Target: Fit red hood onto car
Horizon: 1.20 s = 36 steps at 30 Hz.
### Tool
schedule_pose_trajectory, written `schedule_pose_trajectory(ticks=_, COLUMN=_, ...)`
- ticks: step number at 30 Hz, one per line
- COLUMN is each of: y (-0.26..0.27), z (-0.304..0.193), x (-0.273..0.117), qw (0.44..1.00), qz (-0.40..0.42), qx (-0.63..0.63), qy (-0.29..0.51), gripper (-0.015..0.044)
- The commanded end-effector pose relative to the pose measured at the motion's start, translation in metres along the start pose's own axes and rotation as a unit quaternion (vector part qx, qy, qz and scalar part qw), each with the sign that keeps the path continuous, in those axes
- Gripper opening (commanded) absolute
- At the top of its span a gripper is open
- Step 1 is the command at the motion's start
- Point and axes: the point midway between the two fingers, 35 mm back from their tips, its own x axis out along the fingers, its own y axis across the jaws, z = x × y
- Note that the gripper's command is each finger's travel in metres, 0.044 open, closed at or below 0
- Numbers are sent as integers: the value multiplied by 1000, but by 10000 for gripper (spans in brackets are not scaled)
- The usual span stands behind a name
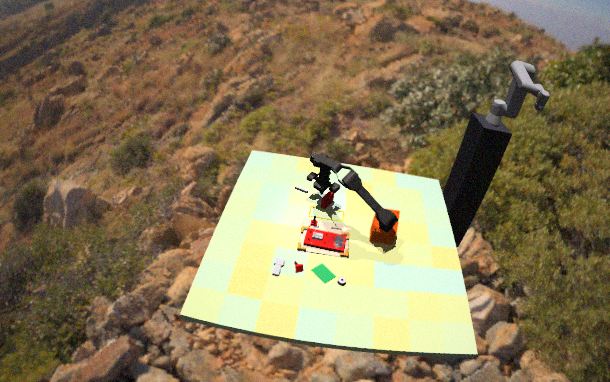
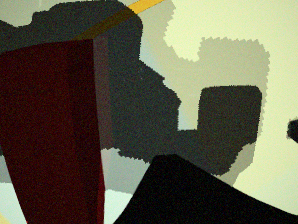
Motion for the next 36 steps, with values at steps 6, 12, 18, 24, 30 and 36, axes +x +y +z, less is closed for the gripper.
schedule_pose_trajectory(ticks=6, y=3, z=-1, x=0, qw=1000, qz=-2, qx=5, qy=-2, gripper=0)
schedule_pose_trajectory(ticks=12, y=5, z=-1, x=-1, qw=1000, qz=-2, qx=5, qy=-2, gripper=0)
schedule_pose_trajectory(ticks=18, y=7, z=-1, x=-1, qw=1000, qz=-2, qx=5, qy=-2, gripper=0)
schedule_pose_trajectory(ticks=24, y=9, z=-2, x=-1, qw=1000, qz=-2, qx=5, qy=-2, gripper=0)
schedule_pose_trajectory(ticks=30, y=11, z=-2, x=-1, qw=1000, qz=-2, qx=5, qy=-2, gripper=0)
schedule_pose_trajectory(ticks=36, y=13, z=-2, x=-1, qw=1000, qz=-2, qx=5, qy=-2, gripper=0)
